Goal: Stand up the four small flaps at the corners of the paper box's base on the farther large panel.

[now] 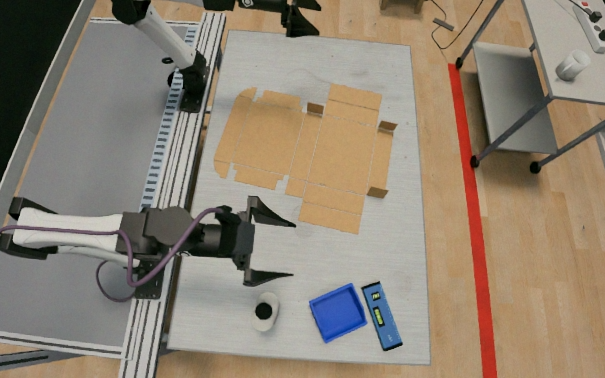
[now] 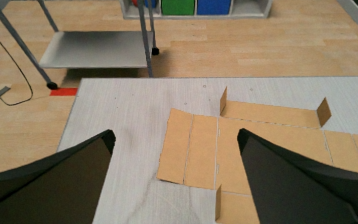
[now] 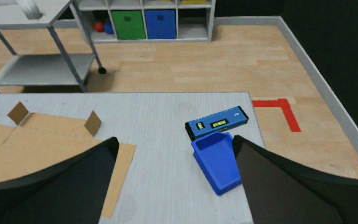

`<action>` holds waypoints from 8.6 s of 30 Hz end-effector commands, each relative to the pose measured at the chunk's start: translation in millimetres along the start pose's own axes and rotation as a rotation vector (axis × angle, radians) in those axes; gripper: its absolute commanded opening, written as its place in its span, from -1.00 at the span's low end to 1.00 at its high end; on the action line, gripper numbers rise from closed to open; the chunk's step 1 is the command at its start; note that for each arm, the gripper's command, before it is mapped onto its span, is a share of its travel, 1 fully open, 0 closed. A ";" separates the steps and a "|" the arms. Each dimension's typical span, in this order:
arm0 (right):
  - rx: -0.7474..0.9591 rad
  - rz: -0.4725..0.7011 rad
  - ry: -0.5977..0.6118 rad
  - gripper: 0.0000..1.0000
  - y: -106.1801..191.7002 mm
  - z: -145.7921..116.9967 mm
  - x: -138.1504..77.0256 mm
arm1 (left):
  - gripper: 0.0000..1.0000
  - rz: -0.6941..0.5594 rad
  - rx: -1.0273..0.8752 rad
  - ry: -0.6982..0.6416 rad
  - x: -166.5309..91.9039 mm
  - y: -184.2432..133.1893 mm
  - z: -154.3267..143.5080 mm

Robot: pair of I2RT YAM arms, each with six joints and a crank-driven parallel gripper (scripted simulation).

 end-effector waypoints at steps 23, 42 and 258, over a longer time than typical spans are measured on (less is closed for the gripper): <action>0.042 -0.045 0.221 0.62 32.0 -27.3 4.0 | 0.62 -0.064 -0.002 0.221 10.5 -26.0 -27.2; 0.146 -0.168 0.893 0.62 113.4 -134.8 21.4 | 0.62 -0.260 0.010 0.884 43.9 -100.1 -133.9; 0.235 -0.281 1.244 0.62 237.2 -324.2 37.1 | 0.62 -0.190 0.222 1.260 64.0 -84.6 -282.3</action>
Point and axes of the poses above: on each arm, the point where the finger pads meet when closed, its own x axis out along the fingers, its own y axis across the jaws, z = x × y, the point moved 3 cm from there along -x, back along the fingers, and after that the axes turned 7 degrees about x, right-handed, at the moved point
